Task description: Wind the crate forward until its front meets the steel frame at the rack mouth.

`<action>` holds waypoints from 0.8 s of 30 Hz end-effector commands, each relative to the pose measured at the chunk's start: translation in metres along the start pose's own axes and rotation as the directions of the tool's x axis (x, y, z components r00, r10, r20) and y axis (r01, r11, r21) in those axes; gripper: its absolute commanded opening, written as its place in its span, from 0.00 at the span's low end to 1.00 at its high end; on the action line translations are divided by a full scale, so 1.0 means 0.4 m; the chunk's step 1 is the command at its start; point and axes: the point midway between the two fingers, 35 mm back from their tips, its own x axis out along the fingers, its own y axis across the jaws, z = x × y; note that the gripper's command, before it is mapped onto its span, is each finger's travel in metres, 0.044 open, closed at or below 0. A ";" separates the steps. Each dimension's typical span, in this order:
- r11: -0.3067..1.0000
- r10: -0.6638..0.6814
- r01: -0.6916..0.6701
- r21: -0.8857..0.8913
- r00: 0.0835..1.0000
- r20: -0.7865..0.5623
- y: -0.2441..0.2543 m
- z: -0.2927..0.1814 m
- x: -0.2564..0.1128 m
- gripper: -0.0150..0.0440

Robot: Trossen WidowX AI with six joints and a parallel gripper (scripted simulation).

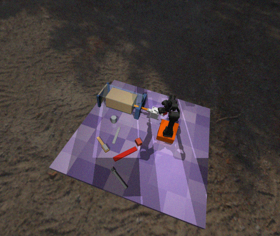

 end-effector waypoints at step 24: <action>0.999 -0.030 0.030 -0.013 0.999 0.012 -0.090 0.090 0.038 0.25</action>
